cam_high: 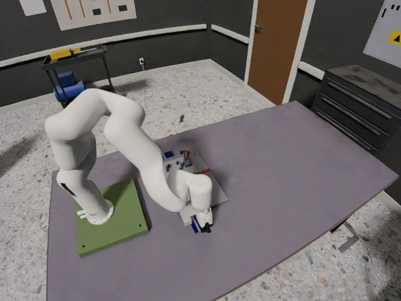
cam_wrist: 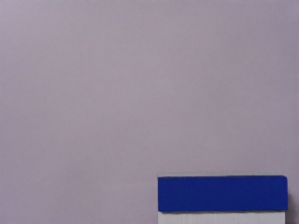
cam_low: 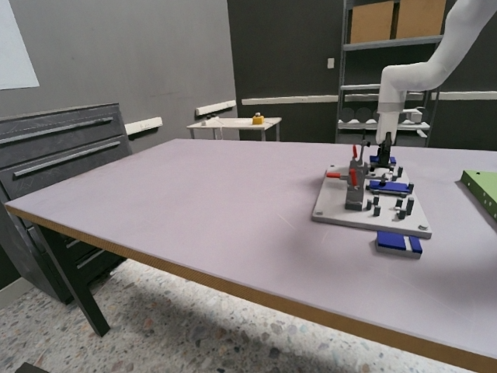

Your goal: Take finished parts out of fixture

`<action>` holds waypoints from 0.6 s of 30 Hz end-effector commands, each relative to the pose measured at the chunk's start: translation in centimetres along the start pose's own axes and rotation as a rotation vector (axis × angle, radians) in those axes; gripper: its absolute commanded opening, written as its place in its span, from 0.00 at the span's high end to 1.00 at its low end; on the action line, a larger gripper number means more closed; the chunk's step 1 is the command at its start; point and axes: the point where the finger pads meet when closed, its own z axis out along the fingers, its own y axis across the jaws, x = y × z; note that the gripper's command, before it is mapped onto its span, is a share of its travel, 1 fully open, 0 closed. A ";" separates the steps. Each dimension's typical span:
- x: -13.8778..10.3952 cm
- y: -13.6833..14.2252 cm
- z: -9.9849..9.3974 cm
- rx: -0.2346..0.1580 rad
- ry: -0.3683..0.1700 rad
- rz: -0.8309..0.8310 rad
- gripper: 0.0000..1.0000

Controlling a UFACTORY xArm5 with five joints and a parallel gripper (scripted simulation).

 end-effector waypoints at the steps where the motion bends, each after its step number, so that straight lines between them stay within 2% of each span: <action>1: -0.2 -0.1 0.2 0.003 -0.004 0.000 1.00; 18: -0.2 -0.1 0.5 0.003 -0.004 0.000 1.00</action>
